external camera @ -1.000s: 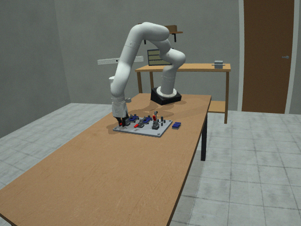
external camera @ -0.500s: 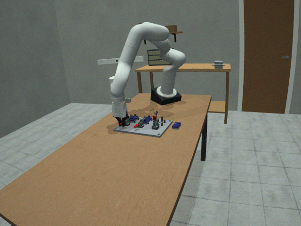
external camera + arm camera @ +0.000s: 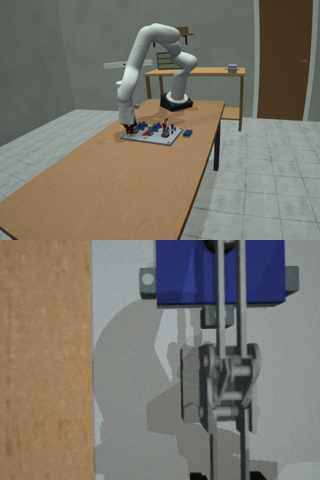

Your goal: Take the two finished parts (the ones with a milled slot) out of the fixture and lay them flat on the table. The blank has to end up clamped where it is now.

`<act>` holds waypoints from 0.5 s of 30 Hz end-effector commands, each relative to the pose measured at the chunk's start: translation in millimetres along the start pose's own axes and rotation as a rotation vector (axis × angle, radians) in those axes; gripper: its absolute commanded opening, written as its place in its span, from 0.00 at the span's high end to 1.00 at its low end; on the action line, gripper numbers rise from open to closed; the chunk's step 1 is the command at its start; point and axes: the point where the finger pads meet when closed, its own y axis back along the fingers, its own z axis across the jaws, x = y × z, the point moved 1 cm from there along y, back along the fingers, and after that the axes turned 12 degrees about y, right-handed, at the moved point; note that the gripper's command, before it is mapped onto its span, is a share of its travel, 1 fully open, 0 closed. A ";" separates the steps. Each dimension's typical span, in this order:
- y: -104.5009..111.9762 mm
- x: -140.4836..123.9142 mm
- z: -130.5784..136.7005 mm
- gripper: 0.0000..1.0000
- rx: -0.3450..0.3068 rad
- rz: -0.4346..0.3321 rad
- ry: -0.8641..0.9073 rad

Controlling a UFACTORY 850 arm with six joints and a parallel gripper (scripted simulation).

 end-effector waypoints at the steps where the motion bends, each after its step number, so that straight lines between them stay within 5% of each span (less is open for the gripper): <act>1: 2.0 -0.5 -0.2 1.00 0.001 -0.002 0.000; 15: 7.1 1.5 0.2 1.00 0.001 -0.002 0.000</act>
